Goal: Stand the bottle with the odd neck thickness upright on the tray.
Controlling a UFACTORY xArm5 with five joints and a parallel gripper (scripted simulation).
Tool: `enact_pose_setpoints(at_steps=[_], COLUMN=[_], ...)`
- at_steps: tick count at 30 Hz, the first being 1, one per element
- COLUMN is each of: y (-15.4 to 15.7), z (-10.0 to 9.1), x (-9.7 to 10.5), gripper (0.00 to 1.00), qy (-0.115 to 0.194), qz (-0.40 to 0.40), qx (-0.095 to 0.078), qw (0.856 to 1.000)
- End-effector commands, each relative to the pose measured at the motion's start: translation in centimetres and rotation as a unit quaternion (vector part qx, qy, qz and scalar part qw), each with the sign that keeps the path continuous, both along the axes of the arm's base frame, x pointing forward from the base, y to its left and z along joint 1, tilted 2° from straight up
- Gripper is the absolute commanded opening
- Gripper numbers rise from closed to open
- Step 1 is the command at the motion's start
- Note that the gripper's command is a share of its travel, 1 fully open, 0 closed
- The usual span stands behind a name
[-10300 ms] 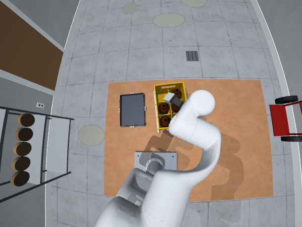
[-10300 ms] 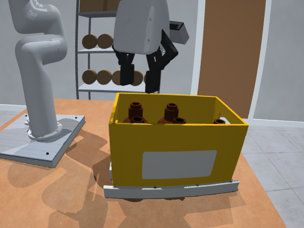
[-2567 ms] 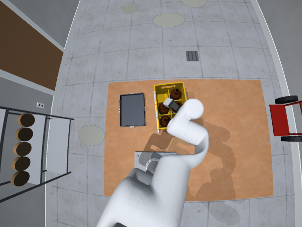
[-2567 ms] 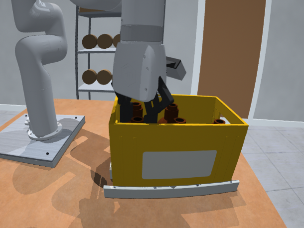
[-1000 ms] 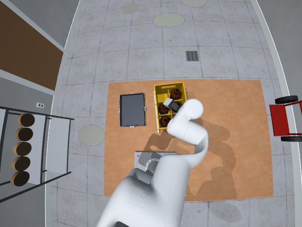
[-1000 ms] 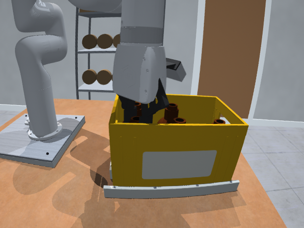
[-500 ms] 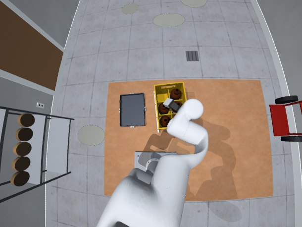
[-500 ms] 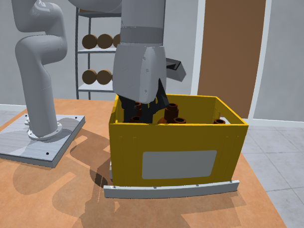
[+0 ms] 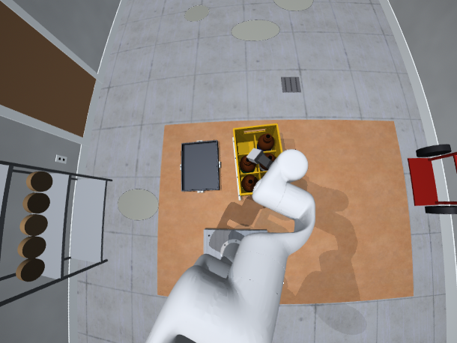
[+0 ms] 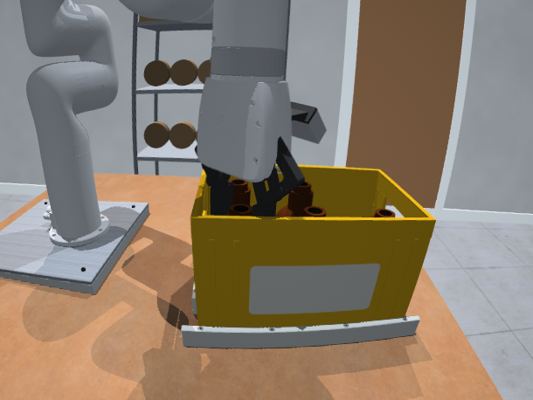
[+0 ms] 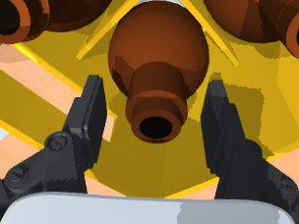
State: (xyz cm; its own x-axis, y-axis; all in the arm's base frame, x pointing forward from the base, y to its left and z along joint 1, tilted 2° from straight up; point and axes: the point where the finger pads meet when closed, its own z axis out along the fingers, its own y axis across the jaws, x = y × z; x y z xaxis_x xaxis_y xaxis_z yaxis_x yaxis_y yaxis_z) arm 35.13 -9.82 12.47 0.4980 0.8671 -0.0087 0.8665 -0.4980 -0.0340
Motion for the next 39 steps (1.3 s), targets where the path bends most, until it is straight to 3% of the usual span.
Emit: enact_pose_setpoints(at_steps=[1, 30, 39], y=[0.0, 0.0, 0.1], z=[0.1, 0.2, 1.3], x=[0.1, 0.1, 0.2], gripper=[0.65, 0.65, 0.65], qy=[-0.002, -0.002, -0.002], qz=[0.0, 0.0, 0.0], qx=[-0.001, -0.001, -0.001], qw=[1.0, 1.0, 1.0])
